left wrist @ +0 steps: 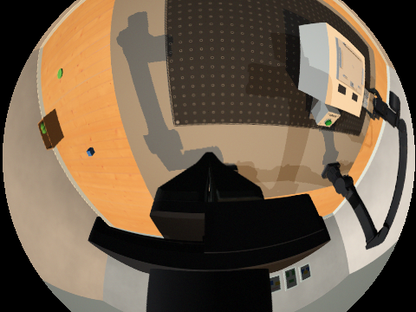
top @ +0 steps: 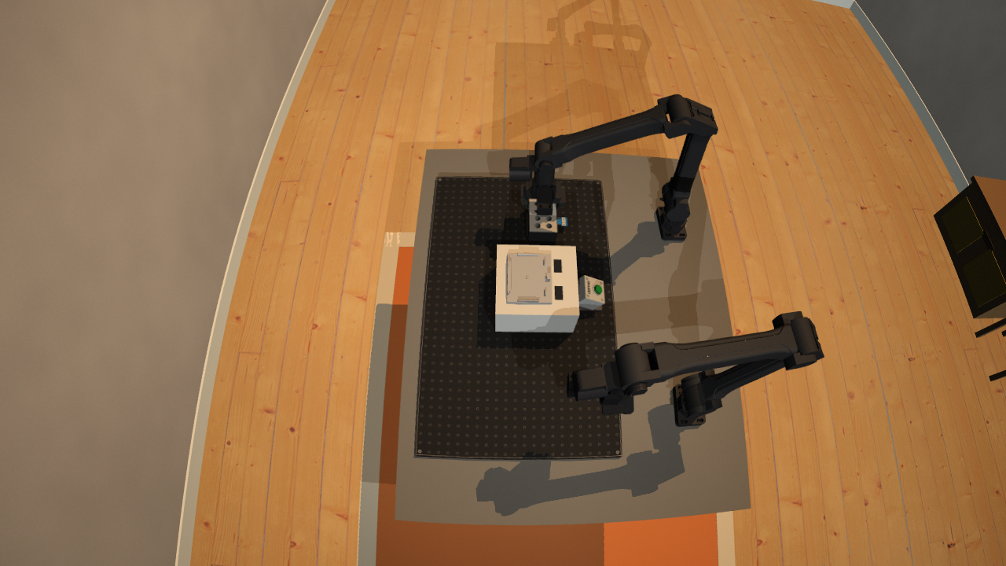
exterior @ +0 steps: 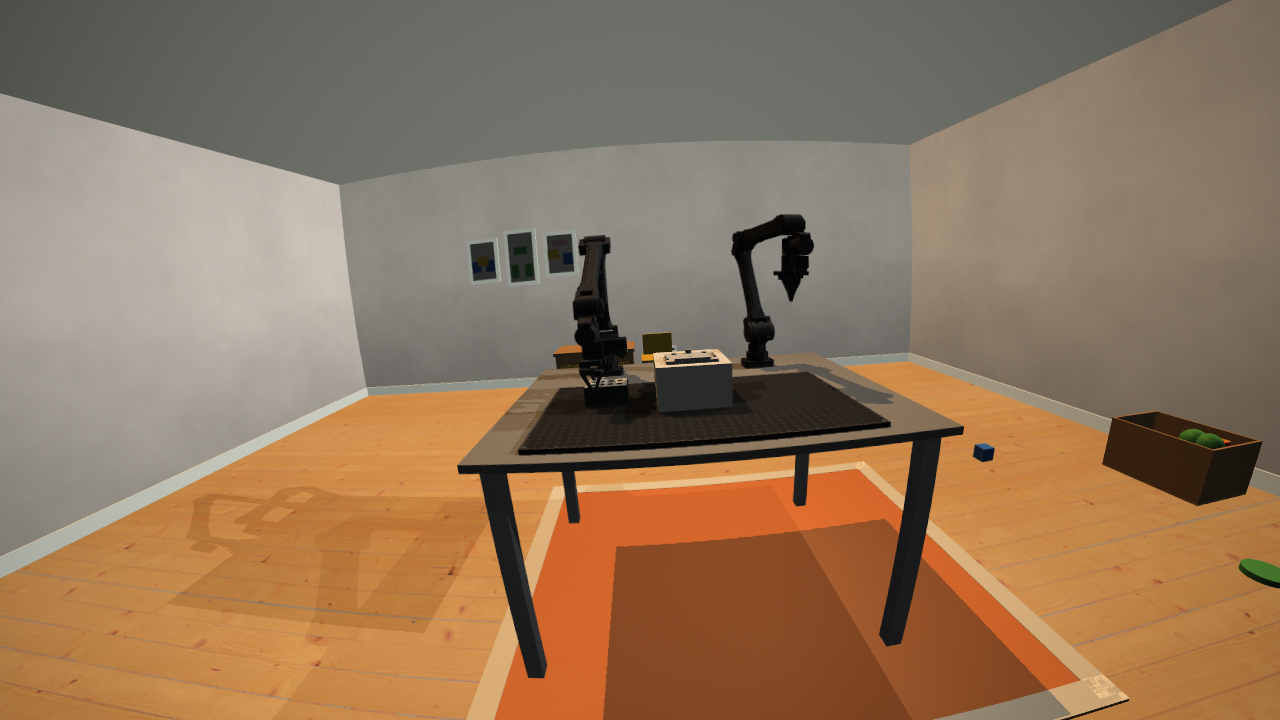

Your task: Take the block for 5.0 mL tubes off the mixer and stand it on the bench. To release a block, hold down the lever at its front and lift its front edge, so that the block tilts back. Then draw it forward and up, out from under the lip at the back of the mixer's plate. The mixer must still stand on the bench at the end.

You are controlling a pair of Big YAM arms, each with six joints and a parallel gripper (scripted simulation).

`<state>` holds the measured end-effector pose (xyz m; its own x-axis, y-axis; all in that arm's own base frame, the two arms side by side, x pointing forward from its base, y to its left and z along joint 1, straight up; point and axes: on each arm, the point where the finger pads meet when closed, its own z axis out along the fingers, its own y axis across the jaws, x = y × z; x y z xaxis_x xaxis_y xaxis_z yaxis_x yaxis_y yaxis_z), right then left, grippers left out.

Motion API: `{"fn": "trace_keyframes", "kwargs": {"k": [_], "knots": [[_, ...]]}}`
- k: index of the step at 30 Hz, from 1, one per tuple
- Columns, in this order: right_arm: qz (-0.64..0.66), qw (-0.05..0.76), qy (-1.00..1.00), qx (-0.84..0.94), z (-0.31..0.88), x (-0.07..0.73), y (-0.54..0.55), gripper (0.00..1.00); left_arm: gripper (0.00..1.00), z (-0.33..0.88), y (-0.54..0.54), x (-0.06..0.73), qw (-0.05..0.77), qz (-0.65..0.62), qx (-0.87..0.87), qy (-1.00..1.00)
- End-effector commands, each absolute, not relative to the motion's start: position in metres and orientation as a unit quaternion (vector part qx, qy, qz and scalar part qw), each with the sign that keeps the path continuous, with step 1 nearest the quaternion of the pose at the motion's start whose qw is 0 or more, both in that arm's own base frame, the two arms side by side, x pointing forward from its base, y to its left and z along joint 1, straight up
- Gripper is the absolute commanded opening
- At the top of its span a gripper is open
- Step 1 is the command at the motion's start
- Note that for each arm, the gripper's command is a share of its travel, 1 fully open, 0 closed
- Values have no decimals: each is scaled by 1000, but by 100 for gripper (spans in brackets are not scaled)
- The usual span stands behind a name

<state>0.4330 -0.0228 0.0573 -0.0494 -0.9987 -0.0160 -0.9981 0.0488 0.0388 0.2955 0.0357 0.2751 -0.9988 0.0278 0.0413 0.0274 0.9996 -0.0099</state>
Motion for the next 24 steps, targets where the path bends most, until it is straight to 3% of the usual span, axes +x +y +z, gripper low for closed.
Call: {"fn": "trace_keyframes", "kwargs": {"k": [1,24], "knots": [[31,-48,-727,684,109,483,-25,0,0,281,33,297,11,4,-15,-1000],[36,-41,-724,688,106,483,-21,0,0,281,33,297,9,4,-15,-1000]]}}
